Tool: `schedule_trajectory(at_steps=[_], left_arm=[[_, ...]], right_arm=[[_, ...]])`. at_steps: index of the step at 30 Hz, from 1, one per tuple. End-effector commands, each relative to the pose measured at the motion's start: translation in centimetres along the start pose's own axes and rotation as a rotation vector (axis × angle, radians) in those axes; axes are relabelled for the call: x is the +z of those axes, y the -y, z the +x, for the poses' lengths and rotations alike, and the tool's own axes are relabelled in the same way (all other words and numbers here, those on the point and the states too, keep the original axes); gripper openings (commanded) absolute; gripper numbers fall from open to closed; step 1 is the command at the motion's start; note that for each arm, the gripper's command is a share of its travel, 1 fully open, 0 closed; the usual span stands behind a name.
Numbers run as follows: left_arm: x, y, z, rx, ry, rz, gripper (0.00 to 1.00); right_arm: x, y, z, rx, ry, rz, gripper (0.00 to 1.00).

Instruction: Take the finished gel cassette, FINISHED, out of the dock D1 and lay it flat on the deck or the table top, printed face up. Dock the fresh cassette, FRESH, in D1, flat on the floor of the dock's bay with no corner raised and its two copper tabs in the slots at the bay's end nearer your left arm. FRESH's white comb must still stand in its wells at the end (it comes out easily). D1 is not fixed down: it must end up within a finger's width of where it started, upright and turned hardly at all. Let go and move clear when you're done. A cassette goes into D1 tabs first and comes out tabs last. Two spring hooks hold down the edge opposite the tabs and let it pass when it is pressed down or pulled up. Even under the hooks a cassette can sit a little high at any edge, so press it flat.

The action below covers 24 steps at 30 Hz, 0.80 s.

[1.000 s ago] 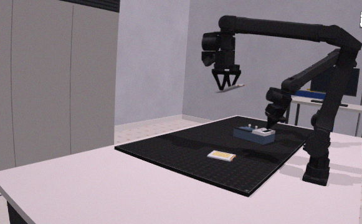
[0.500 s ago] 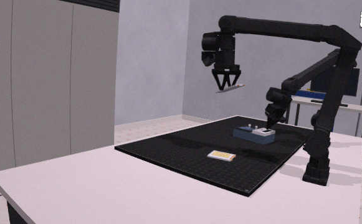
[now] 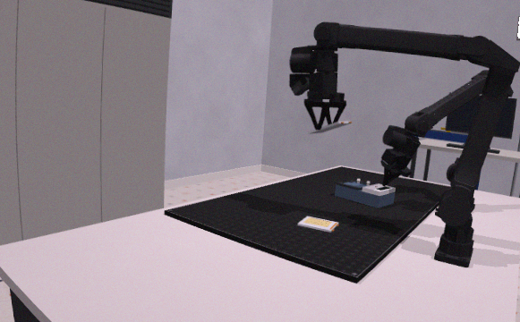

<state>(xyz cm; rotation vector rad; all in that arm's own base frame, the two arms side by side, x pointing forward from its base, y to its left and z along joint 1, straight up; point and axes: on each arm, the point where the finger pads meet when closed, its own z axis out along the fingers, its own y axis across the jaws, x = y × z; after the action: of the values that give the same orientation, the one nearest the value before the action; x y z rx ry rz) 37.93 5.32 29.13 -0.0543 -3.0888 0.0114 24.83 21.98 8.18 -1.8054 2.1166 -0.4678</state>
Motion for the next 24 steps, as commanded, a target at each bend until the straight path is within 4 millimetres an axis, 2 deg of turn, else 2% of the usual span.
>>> schedule_trajectory(at_steps=[1, 24], left_arm=[[-3.05, -0.33, -0.71, 0.002, 0.060, -0.007, 0.00], [-3.05, -0.33, -0.71, 0.002, 0.060, -0.007, 0.00]], right_arm=[[1.60, -2.04, 1.32, -0.010, -0.036, -0.031, 0.00], [2.06, -2.71, 1.67, -0.010, -0.036, -0.031, 0.00]])
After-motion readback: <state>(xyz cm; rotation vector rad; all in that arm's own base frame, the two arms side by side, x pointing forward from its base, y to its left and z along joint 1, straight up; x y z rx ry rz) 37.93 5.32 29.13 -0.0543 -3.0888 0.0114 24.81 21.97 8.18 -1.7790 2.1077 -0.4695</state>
